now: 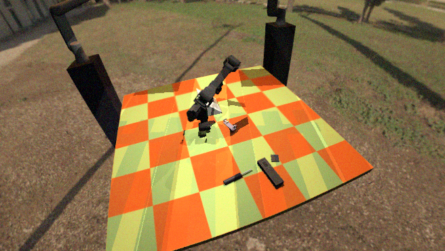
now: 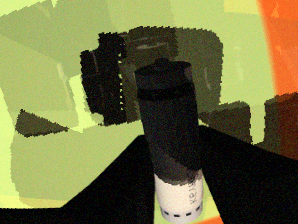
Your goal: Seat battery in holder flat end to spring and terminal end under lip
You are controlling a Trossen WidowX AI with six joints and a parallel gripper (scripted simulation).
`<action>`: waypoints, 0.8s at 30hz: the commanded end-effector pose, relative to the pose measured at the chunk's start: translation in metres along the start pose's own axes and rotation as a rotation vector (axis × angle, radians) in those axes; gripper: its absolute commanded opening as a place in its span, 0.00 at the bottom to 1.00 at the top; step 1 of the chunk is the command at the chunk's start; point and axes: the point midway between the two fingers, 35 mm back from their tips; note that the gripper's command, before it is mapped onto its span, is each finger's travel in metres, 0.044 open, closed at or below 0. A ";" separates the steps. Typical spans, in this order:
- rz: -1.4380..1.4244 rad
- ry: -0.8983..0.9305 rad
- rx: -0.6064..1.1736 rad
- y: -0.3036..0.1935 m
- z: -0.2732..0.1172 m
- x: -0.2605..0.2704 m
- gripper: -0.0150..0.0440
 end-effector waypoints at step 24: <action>-1.167 0.006 -0.013 -0.090 -0.043 0.002 0.36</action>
Point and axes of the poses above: the point midway between the two fingers, 35 mm back from their tips, its own z axis out along the fingers, its own x axis across the jaws, y = z × x, and after that the axes turned 2 degrees about -z, right-handed
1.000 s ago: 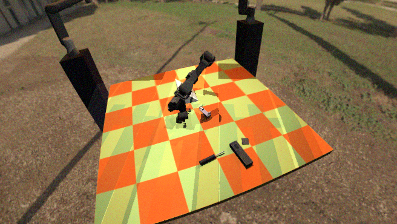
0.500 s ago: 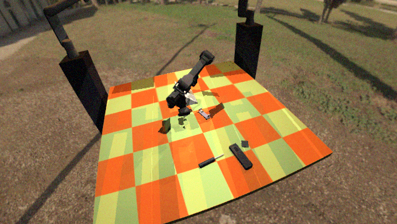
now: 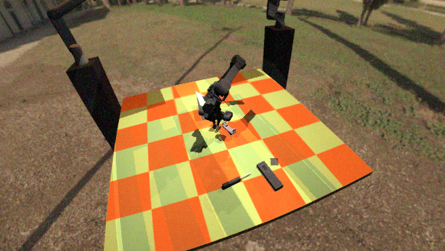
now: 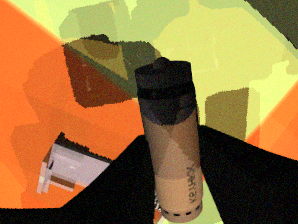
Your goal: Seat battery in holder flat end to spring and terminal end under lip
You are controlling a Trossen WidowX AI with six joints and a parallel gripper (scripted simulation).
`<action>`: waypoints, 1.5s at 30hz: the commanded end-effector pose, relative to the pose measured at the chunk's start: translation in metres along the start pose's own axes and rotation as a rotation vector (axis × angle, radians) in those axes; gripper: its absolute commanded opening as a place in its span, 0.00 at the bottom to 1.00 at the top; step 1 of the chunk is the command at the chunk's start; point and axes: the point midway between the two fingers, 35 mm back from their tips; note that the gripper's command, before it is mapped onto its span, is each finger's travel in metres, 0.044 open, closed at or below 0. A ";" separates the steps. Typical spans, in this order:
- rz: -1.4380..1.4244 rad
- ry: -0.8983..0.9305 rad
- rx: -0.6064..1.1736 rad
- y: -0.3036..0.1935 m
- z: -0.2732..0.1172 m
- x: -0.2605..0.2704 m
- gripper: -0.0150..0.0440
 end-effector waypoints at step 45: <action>-0.999 0.089 -0.252 -0.058 0.030 0.061 0.36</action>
Point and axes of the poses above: the point midway between the two fingers, 35 mm back from their tips, its own z axis out along the fingers, its own x axis across the jaws, y = z × x, and after that the axes turned 2 degrees about -z, right-handed
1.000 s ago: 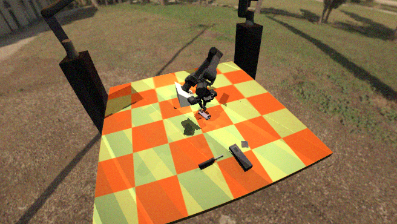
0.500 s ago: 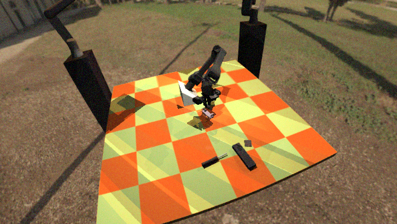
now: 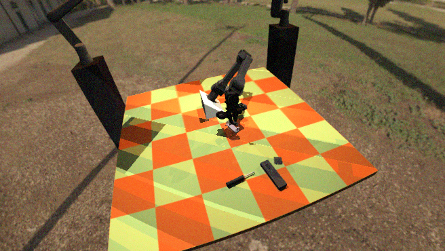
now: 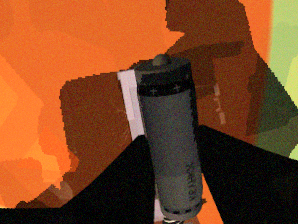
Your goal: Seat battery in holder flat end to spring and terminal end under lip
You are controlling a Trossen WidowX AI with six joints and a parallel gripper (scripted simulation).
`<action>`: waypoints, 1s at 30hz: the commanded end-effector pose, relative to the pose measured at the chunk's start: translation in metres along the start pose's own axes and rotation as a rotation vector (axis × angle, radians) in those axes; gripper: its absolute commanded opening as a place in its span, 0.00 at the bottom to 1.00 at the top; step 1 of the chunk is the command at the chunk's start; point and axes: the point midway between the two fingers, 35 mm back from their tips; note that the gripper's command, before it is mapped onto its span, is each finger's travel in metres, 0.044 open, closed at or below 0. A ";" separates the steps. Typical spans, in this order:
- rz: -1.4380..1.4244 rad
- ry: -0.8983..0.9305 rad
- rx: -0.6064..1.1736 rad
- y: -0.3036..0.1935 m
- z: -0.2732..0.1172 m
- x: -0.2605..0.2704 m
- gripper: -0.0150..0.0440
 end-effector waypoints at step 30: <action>0.023 -0.026 -0.169 -0.009 0.015 0.002 0.36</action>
Point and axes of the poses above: the point midway between the two fingers, 35 mm back from their tips, its own z axis out along the fingers, its own x axis across the jaws, y = z × x, and after that the axes turned 2 degrees about -z, right-handed
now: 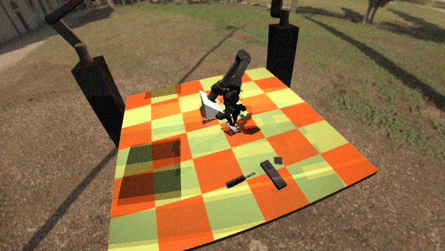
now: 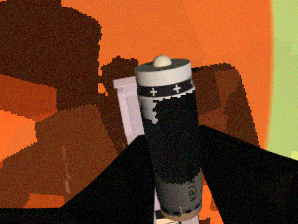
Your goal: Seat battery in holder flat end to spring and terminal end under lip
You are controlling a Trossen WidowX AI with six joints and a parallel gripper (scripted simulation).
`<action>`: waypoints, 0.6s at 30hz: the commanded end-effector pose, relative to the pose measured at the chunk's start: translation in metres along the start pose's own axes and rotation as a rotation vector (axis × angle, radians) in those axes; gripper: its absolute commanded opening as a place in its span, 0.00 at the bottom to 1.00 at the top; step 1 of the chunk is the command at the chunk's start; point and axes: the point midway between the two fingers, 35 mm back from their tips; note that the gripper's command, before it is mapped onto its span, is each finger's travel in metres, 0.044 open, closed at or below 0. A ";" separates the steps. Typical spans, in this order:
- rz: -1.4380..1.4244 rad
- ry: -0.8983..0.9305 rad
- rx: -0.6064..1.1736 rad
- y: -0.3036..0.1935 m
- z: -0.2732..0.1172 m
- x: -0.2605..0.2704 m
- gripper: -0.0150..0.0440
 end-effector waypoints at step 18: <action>0.017 -0.007 -0.109 -0.009 0.004 0.004 0.36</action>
Point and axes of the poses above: the point midway between the two fingers, 35 mm back from their tips, its own z axis out along the fingers, its own x axis across the jaws, y = z × x, and after that the axes turned 2 degrees about -z, right-handed
